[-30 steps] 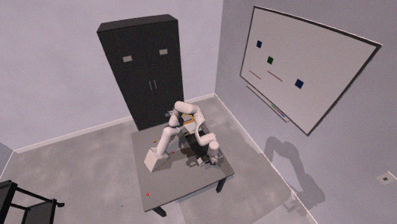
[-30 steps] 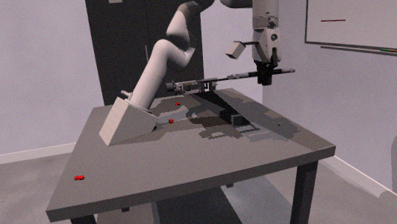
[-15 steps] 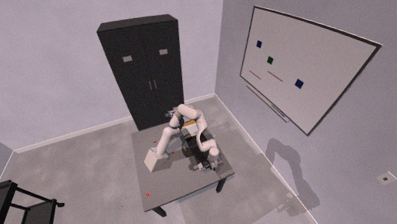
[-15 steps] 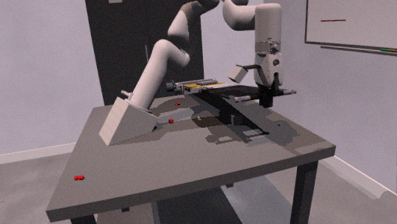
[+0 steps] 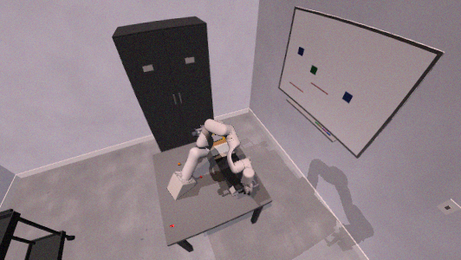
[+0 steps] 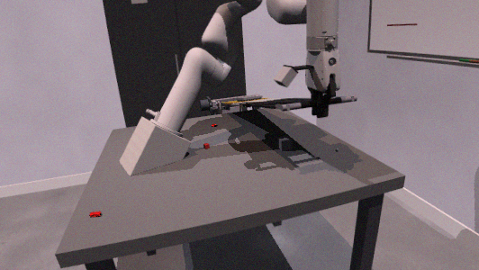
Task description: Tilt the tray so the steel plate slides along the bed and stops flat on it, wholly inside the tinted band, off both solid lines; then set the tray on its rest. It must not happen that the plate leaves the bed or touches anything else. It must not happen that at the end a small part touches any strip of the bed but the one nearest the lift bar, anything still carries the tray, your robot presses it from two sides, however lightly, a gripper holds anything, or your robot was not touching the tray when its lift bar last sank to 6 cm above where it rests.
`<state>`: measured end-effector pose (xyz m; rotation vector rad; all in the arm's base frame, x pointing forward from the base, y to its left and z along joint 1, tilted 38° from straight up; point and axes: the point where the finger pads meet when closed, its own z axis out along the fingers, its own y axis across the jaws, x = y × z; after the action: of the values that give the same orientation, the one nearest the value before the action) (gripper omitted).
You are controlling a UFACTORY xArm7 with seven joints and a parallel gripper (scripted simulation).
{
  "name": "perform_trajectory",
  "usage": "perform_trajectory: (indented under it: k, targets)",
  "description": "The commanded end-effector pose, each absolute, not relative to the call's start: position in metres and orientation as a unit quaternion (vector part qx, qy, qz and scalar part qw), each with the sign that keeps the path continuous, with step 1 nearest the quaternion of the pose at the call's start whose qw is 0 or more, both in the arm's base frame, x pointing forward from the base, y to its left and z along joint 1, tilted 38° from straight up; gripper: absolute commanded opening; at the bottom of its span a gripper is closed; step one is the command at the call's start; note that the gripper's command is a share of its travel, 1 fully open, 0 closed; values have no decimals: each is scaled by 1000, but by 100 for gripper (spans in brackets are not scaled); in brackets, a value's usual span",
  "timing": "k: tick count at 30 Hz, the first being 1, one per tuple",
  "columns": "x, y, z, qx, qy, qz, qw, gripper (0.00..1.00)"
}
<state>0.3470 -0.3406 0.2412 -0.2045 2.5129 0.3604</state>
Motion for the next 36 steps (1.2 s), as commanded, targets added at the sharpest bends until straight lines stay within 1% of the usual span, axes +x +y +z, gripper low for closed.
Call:
perform_trajectory:
  k: [1, 5, 12, 28, 33, 34, 36]
  targets:
    - [324, -347, 276, -75, 943, 131, 295, 0]
    - [361, -341, 222, -75, 943, 131, 295, 0]
    - [367, -340, 215, -75, 943, 131, 295, 0]
    - [368, -339, 213, -75, 943, 131, 295, 0]
    - [325, -347, 274, -75, 943, 131, 295, 0]
    - [322, -347, 278, -75, 943, 131, 295, 0]
    - [333, -346, 263, -75, 943, 131, 295, 0]
